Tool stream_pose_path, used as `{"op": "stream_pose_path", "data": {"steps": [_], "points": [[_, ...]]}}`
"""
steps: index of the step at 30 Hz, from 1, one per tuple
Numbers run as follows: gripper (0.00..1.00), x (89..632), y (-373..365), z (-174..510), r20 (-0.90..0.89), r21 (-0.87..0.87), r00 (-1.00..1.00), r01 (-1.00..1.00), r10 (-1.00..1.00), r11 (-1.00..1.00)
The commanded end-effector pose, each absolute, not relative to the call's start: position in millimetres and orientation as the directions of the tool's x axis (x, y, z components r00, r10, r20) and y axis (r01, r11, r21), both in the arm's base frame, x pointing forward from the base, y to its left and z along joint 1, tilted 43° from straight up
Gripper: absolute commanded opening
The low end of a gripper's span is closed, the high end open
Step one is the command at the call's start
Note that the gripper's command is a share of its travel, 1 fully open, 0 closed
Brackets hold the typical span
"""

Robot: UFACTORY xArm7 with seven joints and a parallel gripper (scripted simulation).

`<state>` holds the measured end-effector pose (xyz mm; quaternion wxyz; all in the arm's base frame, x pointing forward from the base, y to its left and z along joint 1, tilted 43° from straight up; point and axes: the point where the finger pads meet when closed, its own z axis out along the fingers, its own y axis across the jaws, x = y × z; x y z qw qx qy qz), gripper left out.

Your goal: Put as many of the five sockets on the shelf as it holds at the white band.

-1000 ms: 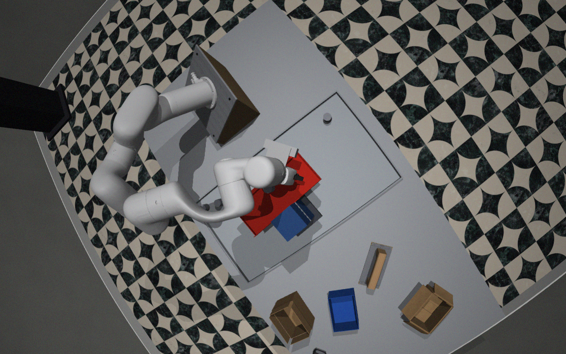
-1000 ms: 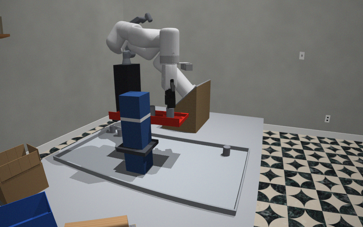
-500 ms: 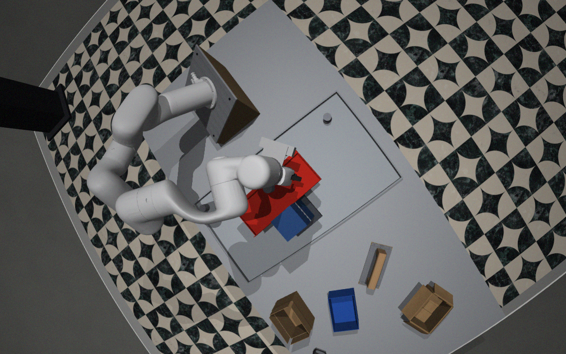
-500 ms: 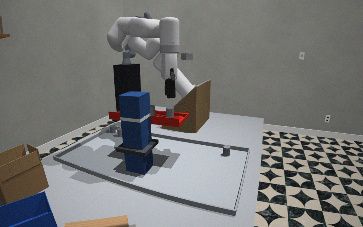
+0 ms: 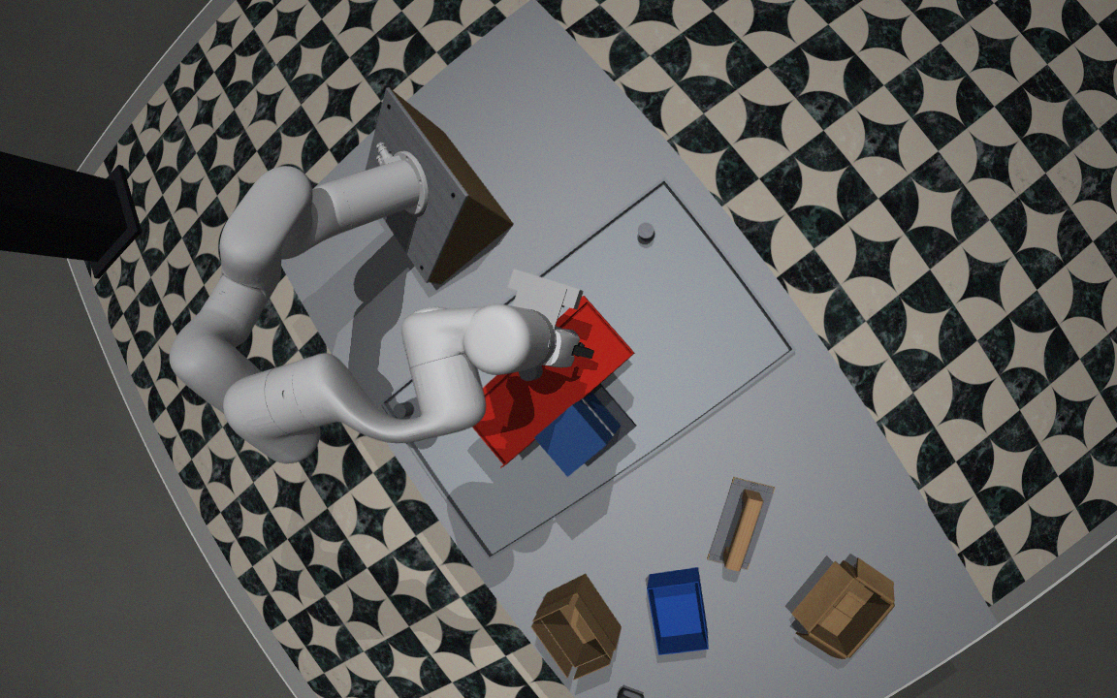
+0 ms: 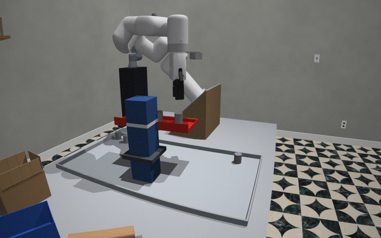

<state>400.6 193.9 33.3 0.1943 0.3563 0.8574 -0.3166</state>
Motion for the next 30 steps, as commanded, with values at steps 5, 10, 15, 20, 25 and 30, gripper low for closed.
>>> {"op": "stream_pose_path", "data": {"steps": [5,10,15,20,25,30], "points": [[0.52,401,196,35,-0.559,-0.401,-0.671,0.733,0.488,0.549],[1.0,395,195,43,-0.565,-0.382,-0.652,0.75,0.506,0.54],[1.0,351,175,84,-0.612,-0.26,-0.504,0.856,0.609,0.447],[1.0,321,155,101,-0.645,-0.177,-0.386,0.915,0.66,0.362],[1.0,298,135,110,-0.67,-0.107,-0.278,0.954,0.688,0.281],[1.0,284,120,113,-0.685,-0.06,-0.204,0.972,0.699,0.226]]}}
